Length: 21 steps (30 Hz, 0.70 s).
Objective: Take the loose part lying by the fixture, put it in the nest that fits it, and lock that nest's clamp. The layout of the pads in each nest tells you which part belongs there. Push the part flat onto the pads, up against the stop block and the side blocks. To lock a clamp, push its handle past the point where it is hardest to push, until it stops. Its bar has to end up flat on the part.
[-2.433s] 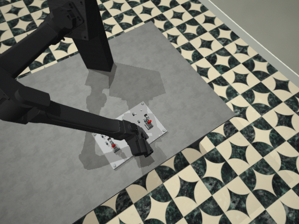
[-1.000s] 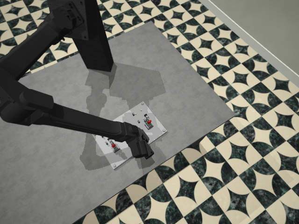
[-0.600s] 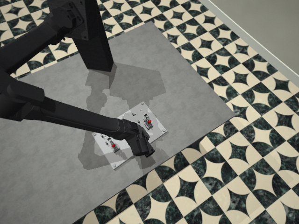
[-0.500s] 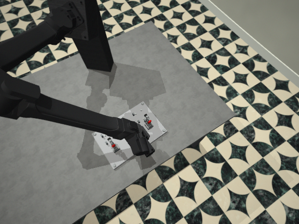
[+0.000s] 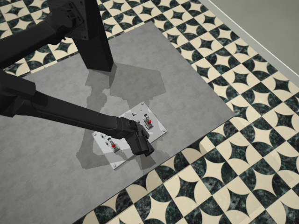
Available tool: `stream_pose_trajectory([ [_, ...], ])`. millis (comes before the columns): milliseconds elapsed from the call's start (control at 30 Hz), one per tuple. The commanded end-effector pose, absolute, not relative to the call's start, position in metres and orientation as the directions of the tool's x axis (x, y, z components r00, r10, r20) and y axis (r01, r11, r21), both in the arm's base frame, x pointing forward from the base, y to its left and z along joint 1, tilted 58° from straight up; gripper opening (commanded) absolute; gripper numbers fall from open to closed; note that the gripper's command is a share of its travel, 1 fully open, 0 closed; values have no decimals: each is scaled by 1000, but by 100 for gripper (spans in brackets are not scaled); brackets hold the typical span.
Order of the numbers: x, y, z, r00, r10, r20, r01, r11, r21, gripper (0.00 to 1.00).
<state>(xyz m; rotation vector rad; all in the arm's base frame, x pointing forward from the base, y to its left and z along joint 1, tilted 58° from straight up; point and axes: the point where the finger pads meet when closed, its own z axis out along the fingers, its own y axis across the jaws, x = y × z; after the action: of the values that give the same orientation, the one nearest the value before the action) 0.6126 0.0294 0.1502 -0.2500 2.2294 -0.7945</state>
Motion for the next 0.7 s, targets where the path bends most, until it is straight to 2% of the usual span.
stream_pose_trajectory([
  [0,614,34,161,-692,-396,-604,73,793,-604,45],
  [267,614,34,161,-692,-396,-604,73,793,-604,45],
  [300,614,34,161,-692,-396,-604,73,793,-604,0],
  [667,614,34,161,-692,-396,-604,73,793,-604,0],
])
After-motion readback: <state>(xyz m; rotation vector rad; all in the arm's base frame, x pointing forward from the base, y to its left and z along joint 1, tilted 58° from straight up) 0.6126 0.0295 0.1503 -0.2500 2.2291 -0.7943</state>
